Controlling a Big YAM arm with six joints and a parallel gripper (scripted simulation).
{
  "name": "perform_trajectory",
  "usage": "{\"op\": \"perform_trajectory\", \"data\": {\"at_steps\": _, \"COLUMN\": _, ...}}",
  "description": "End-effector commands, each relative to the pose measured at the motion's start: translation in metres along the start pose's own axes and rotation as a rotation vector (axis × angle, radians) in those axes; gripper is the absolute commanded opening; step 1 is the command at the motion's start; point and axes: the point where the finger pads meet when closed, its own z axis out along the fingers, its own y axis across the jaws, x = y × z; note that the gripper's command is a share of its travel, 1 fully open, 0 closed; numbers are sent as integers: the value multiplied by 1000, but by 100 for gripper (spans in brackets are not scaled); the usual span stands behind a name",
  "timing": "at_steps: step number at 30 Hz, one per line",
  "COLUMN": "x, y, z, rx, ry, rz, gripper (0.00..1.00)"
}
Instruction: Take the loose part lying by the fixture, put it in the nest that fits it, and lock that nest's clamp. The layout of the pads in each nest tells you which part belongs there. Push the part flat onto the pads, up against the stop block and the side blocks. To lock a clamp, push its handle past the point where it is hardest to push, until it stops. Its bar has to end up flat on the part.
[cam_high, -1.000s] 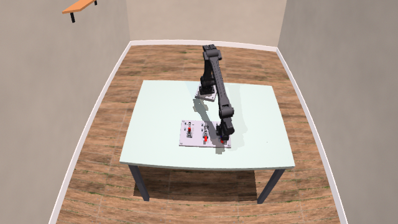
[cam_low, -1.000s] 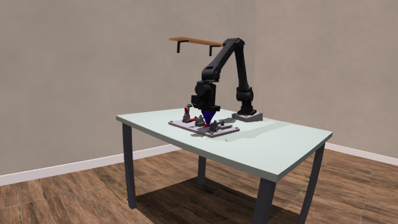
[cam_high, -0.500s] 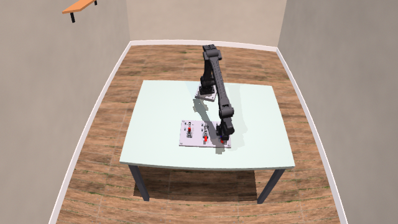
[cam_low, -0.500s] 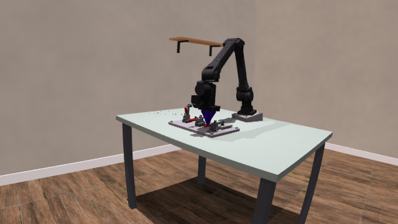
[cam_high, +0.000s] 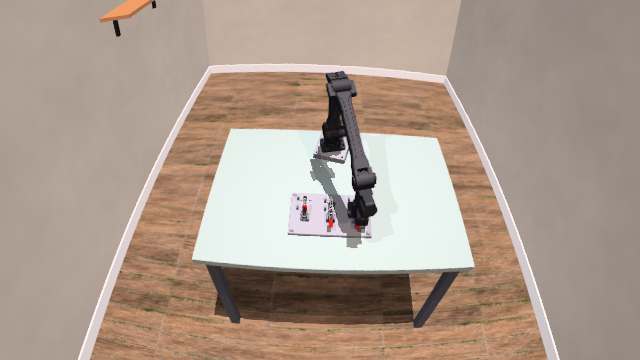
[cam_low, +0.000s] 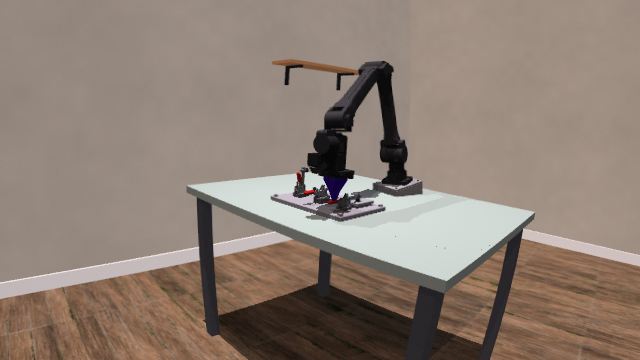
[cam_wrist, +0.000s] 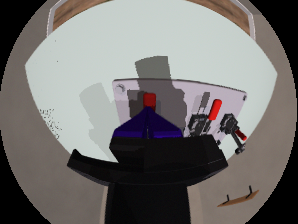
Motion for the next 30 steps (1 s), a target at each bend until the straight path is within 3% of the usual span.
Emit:
{"op": "perform_trajectory", "data": {"at_steps": 1, "x": 6, "y": -6, "z": 19, "rx": 12, "ry": 41, "rz": 0, "gripper": 0}}
{"op": "perform_trajectory", "data": {"at_steps": 7, "x": -16, "y": 2, "z": -14, "rx": 0, "ry": -8, "rz": 4, "gripper": 0}}
{"op": "perform_trajectory", "data": {"at_steps": 8, "x": -19, "y": 3, "z": -33, "rx": -8, "ry": -39, "rz": 6, "gripper": 0}}
{"op": "perform_trajectory", "data": {"at_steps": 14, "x": -18, "y": 8, "z": -58, "rx": -11, "ry": -44, "rz": 3, "gripper": 0}}
{"op": "perform_trajectory", "data": {"at_steps": 16, "x": -18, "y": 8, "z": -58, "rx": -11, "ry": -44, "rz": 3, "gripper": 0}}
{"op": "perform_trajectory", "data": {"at_steps": 26, "x": -17, "y": 7, "z": -94, "rx": -11, "ry": -46, "rz": 2, "gripper": 0}}
{"op": "perform_trajectory", "data": {"at_steps": 30, "x": -17, "y": 8, "z": -98, "rx": -9, "ry": -39, "rz": 0, "gripper": 0}}
